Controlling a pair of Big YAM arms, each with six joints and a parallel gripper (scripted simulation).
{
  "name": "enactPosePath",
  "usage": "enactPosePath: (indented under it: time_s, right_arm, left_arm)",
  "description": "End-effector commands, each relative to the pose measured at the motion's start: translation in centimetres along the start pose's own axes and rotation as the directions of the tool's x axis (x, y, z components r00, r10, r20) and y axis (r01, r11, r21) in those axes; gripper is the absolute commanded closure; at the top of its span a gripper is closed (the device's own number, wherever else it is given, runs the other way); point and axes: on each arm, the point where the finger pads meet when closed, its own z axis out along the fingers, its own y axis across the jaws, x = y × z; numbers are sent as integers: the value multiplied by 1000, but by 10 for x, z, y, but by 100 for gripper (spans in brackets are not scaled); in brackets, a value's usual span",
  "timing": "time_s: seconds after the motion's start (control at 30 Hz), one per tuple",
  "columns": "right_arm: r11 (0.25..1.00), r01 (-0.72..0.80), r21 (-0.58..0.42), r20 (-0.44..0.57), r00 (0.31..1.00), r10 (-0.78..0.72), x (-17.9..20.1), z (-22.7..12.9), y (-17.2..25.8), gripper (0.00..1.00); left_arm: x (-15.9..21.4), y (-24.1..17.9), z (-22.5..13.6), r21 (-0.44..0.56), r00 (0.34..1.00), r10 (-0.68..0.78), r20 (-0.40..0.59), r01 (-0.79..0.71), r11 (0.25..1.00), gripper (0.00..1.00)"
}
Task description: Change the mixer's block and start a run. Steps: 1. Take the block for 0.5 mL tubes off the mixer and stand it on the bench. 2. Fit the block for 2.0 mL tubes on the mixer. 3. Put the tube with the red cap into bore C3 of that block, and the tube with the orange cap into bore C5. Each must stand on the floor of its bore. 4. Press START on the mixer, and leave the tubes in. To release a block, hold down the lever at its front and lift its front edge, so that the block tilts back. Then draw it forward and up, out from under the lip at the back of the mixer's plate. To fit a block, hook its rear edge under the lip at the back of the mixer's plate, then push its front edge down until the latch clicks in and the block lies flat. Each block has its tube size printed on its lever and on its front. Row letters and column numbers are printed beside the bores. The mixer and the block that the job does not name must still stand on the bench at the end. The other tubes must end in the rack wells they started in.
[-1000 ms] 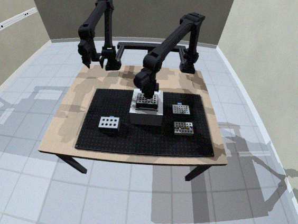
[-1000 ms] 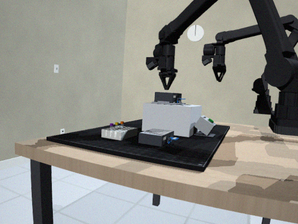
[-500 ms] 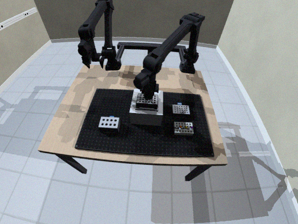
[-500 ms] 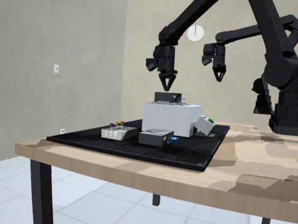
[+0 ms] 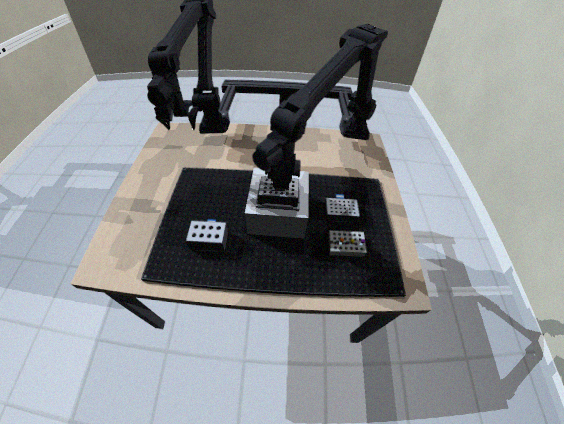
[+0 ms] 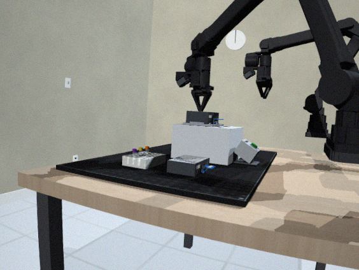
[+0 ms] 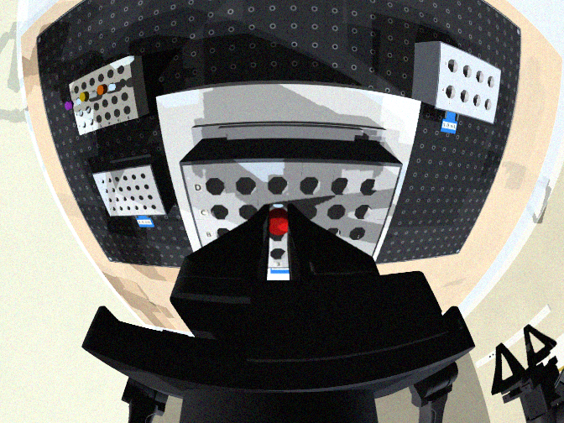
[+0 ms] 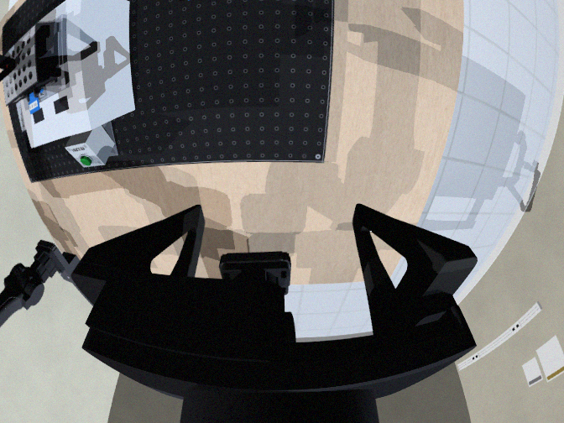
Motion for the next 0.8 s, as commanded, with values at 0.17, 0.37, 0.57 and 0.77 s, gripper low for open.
enactPosePath:
  time_s: [0.17,0.37,0.57,0.77]
  right_arm:
    - [1000,-4,2,82,997,4,-26,-32,-5,0]
    - [1000,-4,1,74,997,4,-23,-28,-5,0]
    - [1000,-3,0,58,998,3,-18,-22,-4,0]
    - [1000,-1,-2,35,999,1,-11,-13,-3,0]
  left_arm:
    - [-3,-2,17,-4,1000,9,-14,-9,1000,64]
    - [-3,-2,17,-4,1000,9,-14,-9,1000,64]
    - [-3,-2,17,-4,1000,9,-14,-9,1000,64]
    - [-3,-2,17,-4,1000,9,-14,-9,1000,64]
